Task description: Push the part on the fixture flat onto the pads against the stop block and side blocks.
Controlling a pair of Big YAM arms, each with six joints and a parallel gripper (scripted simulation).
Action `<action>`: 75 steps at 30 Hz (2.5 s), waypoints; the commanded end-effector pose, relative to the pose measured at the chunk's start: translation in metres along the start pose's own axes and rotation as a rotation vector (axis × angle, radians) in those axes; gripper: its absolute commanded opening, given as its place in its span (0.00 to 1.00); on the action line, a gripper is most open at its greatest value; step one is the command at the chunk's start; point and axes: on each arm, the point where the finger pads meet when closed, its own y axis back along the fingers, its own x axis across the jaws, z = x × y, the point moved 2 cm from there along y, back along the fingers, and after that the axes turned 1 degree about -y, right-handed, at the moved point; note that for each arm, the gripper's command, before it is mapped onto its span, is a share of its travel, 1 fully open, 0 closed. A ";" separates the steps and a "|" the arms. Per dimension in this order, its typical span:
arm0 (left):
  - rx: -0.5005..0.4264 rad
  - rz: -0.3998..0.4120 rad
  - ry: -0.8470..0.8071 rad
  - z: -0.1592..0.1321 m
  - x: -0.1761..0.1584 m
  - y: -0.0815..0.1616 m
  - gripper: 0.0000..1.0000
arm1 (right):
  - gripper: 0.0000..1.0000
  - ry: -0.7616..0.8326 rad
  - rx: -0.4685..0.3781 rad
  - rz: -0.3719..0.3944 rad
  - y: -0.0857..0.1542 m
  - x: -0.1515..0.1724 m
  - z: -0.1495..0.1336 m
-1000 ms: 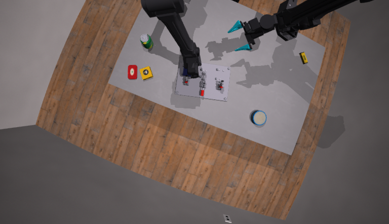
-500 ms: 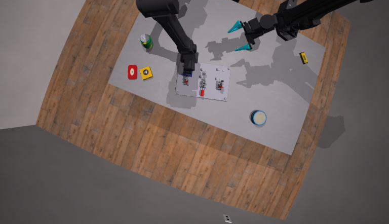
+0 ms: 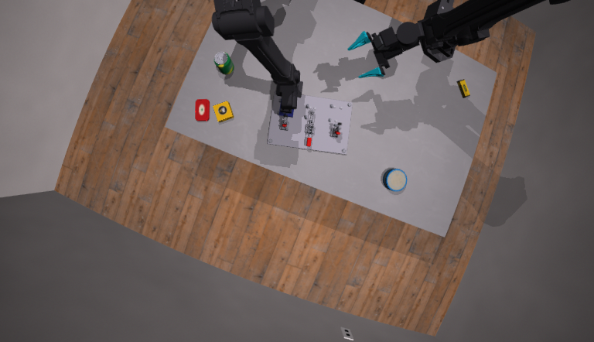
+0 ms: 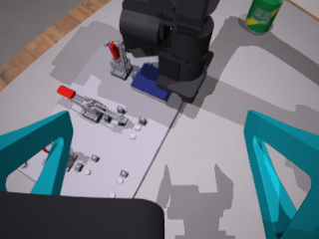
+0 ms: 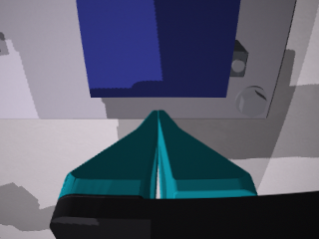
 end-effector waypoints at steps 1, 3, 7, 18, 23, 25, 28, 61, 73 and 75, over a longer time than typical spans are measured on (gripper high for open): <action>-0.016 0.005 0.000 0.004 0.001 -0.001 1.00 | 0.00 0.010 -0.016 -0.001 0.003 0.001 0.011; -0.016 0.005 0.000 0.004 0.001 -0.001 1.00 | 0.00 0.008 -0.010 -0.002 0.002 -0.001 0.012; -0.016 0.005 0.000 0.004 0.001 -0.001 1.00 | 0.00 0.000 -0.019 0.000 0.006 -0.003 0.020; -0.016 0.005 0.000 0.004 0.001 -0.001 1.00 | 0.00 -0.004 -0.021 0.000 0.007 -0.005 0.033; -0.016 0.005 0.000 0.004 0.001 -0.001 1.00 | 0.00 -0.005 -0.027 0.000 0.007 -0.005 0.039; -0.016 0.005 0.000 0.004 0.001 -0.001 1.00 | 0.00 -0.007 -0.048 0.002 0.008 0.000 0.034; -0.016 0.005 0.000 0.004 0.001 -0.001 1.00 | 0.00 -0.018 -0.064 0.005 0.010 0.002 0.018; -0.016 0.005 0.000 0.004 0.001 -0.001 1.00 | 0.00 -0.019 -0.028 0.002 0.016 -0.004 0.004; -0.016 0.005 0.000 0.004 0.001 -0.001 1.00 | 0.00 -0.010 0.004 -0.003 0.024 0.039 0.040; -0.016 0.005 0.000 0.004 0.001 -0.001 1.00 | 0.00 -0.003 0.005 -0.003 0.026 0.045 0.047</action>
